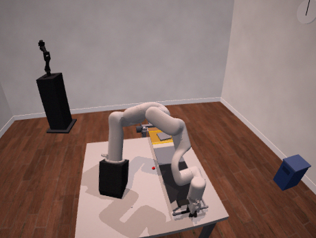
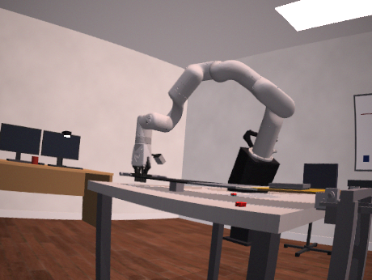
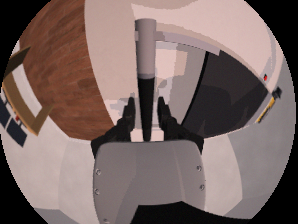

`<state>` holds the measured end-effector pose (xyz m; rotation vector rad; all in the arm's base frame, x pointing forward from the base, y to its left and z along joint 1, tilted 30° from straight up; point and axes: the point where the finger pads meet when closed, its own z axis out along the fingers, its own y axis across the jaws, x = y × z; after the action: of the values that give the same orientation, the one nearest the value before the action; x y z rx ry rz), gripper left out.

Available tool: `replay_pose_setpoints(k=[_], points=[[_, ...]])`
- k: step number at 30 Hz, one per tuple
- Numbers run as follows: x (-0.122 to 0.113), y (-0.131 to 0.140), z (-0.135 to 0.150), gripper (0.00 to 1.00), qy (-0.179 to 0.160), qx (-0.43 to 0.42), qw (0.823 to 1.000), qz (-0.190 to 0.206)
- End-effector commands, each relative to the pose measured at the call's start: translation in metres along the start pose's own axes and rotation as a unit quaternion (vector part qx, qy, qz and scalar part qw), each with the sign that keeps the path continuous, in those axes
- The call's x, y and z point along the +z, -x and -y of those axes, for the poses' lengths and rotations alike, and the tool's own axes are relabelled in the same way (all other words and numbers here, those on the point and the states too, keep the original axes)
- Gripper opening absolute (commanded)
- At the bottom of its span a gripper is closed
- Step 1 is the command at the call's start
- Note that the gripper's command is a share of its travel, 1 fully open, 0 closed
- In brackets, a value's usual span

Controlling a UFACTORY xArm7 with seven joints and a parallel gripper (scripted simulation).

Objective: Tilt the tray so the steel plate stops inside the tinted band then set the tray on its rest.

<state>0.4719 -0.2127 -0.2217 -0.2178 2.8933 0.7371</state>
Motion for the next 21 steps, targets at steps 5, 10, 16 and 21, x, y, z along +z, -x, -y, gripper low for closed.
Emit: replay_pose_setpoints(k=[5, 10, 16, 21], points=[[-0.01, 0.001, 0.002, 0.4, -0.003, 0.0, 1.0, 0.001], [-0.024, 0.001, 0.002, 0.4, -0.003, 0.0, 1.0, 0.001], [-0.05, 0.001, 0.002, 0.4, -0.003, 0.0, 1.0, 0.001], [-0.065, 0.001, 0.002, 0.4, -0.003, 0.0, 1.0, 0.001]])
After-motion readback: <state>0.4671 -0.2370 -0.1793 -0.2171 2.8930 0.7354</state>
